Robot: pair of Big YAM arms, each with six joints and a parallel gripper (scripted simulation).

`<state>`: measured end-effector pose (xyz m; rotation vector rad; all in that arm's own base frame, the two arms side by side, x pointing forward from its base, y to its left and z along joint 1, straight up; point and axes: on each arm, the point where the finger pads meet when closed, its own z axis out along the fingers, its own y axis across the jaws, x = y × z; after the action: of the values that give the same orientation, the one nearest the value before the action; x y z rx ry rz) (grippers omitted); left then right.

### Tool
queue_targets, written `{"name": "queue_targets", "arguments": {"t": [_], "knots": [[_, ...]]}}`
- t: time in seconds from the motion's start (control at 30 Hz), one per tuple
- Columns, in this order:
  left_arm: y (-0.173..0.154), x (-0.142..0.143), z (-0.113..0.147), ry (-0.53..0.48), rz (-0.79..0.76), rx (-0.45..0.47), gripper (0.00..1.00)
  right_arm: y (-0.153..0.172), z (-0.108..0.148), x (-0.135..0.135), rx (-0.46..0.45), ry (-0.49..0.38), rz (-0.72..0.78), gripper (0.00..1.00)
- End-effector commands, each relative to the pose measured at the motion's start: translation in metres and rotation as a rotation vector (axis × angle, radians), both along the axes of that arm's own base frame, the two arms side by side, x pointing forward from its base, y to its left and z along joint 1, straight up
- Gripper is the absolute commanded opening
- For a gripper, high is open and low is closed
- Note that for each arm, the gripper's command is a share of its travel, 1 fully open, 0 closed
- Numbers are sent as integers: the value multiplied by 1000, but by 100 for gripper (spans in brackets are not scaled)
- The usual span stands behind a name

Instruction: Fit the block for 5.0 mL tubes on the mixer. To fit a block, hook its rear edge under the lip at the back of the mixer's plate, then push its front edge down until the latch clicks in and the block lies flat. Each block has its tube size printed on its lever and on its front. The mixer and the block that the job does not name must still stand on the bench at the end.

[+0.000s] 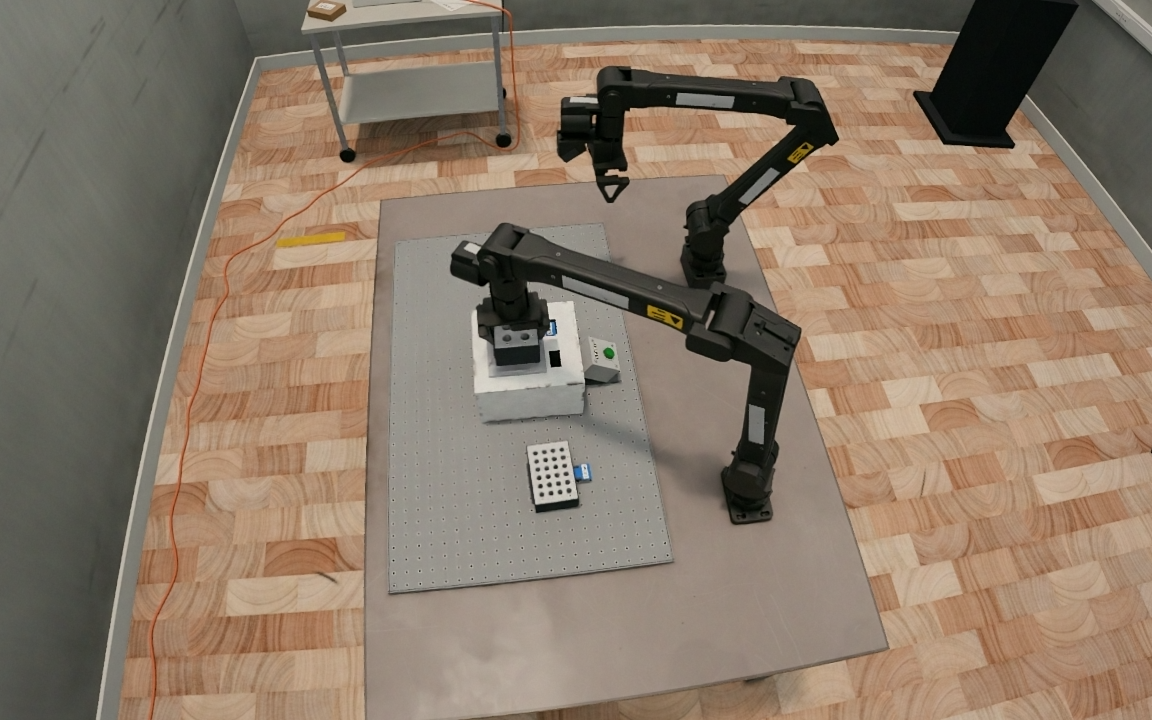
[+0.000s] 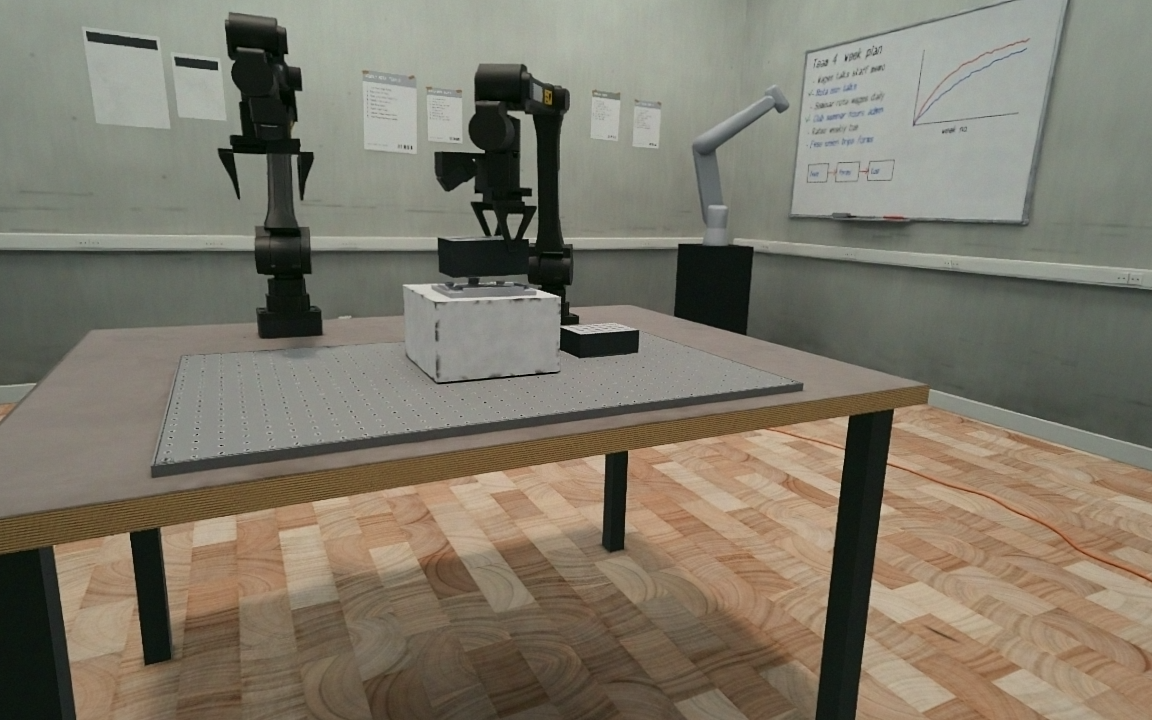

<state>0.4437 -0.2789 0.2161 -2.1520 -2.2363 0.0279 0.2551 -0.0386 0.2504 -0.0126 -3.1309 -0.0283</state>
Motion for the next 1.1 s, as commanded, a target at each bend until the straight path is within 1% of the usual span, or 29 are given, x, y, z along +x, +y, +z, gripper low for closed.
{"name": "queue_targets", "arguments": {"t": [0.0,0.23,0.4,0.6,0.87,1.07], "knots": [[-10,25,56,-109,5,-74,0,1,18,9,-11,-49,4,100],[-10,26,54,-106,5,-71,0,1,21,11,-13,-58,4,100],[-9,23,64,-123,4,-81,0,1,23,12,-14,-63,3,100],[-8,23,67,-127,3,-84,0,0,25,13,-14,-67,3,100],[-8,22,71,-134,2,-89,0,1,12,6,-10,-34,3,100],[-8,22,68,-130,2,-87,0,2,5,2,-7,-16,3,100]]}}
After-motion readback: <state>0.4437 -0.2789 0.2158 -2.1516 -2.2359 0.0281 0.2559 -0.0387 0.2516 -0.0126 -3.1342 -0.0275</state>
